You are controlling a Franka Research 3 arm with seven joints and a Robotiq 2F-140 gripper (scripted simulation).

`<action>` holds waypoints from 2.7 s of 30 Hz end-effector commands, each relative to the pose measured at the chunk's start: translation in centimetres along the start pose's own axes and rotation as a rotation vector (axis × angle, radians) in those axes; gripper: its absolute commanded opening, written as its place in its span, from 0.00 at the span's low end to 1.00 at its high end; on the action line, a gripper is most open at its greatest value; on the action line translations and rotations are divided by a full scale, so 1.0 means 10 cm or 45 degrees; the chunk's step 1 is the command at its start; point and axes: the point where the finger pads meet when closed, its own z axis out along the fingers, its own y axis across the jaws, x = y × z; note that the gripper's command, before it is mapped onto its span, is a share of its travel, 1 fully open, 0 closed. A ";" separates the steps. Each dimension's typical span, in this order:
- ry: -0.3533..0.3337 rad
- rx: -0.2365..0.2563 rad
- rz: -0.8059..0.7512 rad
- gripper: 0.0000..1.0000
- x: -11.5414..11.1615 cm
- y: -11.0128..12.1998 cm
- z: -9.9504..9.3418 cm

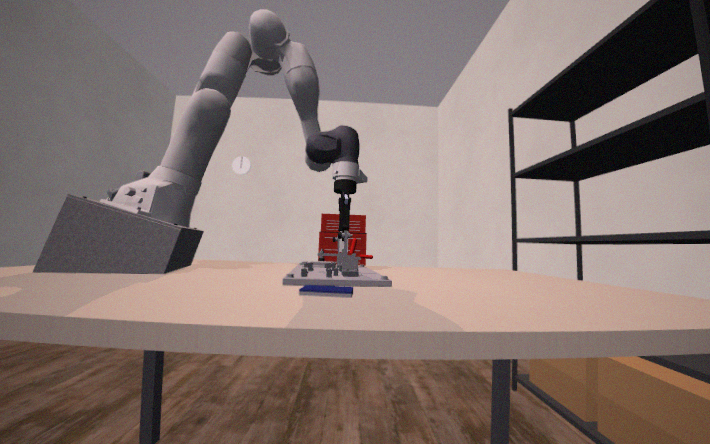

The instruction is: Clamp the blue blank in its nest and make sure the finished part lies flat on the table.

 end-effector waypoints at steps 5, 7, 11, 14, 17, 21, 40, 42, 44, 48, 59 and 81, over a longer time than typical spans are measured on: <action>-0.006 -0.001 -0.001 0.28 -0.02 -0.01 -0.09; -0.006 -0.001 -0.001 0.28 -0.02 -0.01 -0.19; -0.006 -0.001 -0.001 0.28 -0.02 -0.01 -0.38; -0.006 -0.001 -0.001 0.28 -0.02 -0.01 -0.45; -0.006 -0.001 -0.001 0.28 -0.02 -0.01 -0.49; -0.005 -0.001 -0.001 0.28 -0.02 -0.01 -0.49; -0.005 -0.001 -0.001 0.58 -0.02 -0.01 -0.48; -0.005 -0.001 -0.001 0.58 -0.02 -0.01 -0.48; -0.005 -0.001 -0.001 0.58 -0.02 -0.01 -0.47; -0.005 -0.001 -0.001 0.58 -0.02 -0.01 -0.47; -0.006 -0.001 -0.001 0.58 -0.18 -0.01 -0.47; -0.005 -0.001 -0.001 0.58 -0.83 -0.01 -0.47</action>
